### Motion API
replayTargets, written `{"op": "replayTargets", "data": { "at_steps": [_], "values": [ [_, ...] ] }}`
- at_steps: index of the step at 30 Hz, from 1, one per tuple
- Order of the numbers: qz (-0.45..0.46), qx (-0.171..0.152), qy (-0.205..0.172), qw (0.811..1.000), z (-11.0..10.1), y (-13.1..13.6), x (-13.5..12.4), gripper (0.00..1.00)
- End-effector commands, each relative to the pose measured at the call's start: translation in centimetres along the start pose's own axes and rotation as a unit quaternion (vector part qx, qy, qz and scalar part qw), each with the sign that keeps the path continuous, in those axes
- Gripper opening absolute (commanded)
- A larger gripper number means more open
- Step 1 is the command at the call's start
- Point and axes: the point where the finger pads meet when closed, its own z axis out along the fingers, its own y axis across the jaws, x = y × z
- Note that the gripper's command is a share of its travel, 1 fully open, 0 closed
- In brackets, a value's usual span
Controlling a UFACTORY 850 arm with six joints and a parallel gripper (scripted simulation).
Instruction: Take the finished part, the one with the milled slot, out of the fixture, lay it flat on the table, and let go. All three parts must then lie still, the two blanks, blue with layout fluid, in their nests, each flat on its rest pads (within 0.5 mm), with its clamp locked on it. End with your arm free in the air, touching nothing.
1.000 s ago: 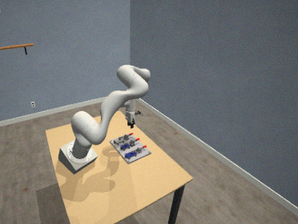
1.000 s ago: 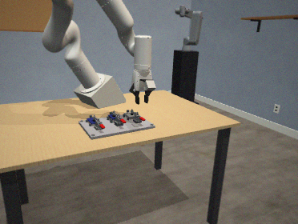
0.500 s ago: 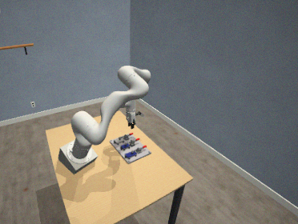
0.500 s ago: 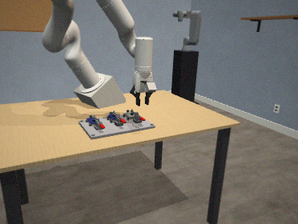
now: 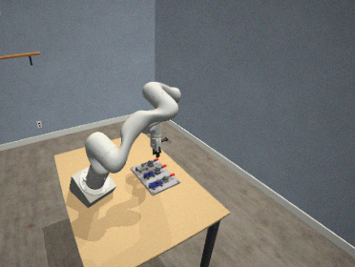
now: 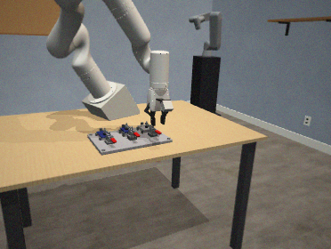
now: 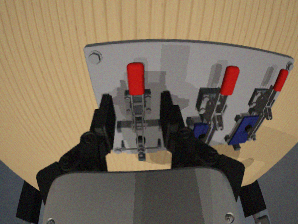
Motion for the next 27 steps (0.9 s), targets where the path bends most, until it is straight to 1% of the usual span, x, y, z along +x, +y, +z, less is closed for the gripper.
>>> {"op": "replayTargets", "data": {
  "at_steps": [1, 9, 27],
  "values": [
    [0.000, 0.000, 0.002, 1.000, 1.91, -0.05, 0.17, 0.47],
    [0.000, 0.000, 0.002, 1.000, 2.63, -0.05, 0.17, 0.47],
    [0.000, 0.000, 0.002, 1.000, 2.68, -0.05, 0.17, 0.47]
  ]
}}
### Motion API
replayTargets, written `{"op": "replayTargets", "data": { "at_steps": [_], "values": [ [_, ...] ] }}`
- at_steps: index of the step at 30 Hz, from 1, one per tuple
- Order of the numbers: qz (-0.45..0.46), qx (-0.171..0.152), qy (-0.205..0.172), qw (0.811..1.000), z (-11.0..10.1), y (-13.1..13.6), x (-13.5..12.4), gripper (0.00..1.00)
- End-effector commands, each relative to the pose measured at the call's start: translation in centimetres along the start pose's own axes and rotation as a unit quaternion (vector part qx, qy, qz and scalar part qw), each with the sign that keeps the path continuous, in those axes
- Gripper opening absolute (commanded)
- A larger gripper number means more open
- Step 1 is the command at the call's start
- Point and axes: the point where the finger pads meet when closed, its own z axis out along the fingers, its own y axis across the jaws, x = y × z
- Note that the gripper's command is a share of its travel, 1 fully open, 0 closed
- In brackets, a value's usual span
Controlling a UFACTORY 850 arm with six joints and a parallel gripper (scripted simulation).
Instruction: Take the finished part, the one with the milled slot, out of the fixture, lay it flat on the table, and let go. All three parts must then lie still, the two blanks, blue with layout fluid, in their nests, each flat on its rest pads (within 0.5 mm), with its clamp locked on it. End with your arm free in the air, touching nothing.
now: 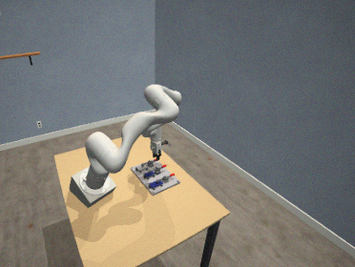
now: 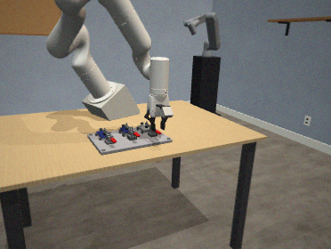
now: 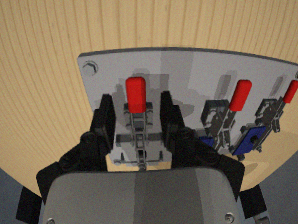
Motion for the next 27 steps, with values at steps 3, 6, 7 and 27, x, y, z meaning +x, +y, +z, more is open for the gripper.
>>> {"op": "replayTargets", "data": {
  "at_steps": [3, 6, 7, 27],
  "values": [
    [0.000, 0.000, 0.001, 1.000, 0.0, 0.0, 0.1, 0.47],
    [0.000, 0.000, 0.001, 1.000, 0.1, 0.0, 0.1, 0.47],
    [0.000, 0.000, 0.001, 1.000, 0.2, 0.0, 0.1, 0.47],
    [0.000, 0.000, 0.001, 1.000, 2.7, -0.1, 0.2, 0.47]
  ]
}}
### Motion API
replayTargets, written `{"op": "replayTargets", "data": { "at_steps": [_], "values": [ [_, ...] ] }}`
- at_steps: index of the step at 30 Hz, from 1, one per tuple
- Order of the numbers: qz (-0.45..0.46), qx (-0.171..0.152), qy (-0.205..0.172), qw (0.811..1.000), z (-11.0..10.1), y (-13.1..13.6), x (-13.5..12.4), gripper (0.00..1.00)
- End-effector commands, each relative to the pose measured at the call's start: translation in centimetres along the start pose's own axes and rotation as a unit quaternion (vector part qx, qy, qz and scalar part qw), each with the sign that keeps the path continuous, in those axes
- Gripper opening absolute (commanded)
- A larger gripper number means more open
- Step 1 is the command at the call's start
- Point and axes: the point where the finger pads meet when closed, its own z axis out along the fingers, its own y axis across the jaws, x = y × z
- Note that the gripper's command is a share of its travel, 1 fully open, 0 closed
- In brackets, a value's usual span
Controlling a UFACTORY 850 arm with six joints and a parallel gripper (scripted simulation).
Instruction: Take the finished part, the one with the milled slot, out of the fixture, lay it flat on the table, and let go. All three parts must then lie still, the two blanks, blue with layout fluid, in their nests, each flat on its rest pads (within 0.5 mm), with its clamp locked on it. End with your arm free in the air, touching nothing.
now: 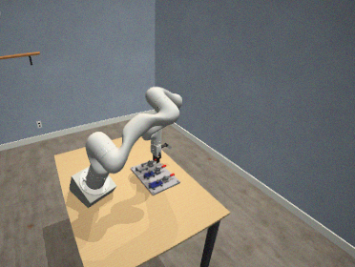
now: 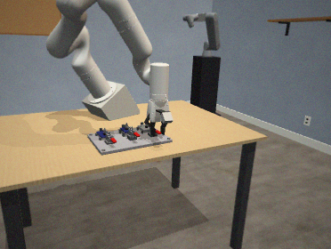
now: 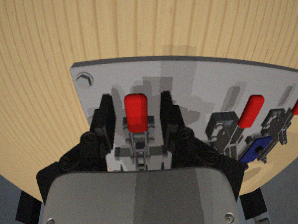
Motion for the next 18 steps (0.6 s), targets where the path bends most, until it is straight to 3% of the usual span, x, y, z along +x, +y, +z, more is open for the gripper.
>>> {"op": "replayTargets", "data": {
  "at_steps": [1, 13, 14, 18],
  "values": [
    [0.000, 0.000, 0.001, 1.000, 0.27, -0.04, 0.11, 0.47],
    [0.000, 0.000, 0.001, 1.000, 0.29, -0.04, 0.11, 0.47],
    [0.000, 0.000, 0.001, 1.000, 0.29, -0.04, 0.11, 0.00],
    [0.000, 0.000, 0.001, 1.000, 0.28, -0.04, 0.11, 0.00]
  ]
}}
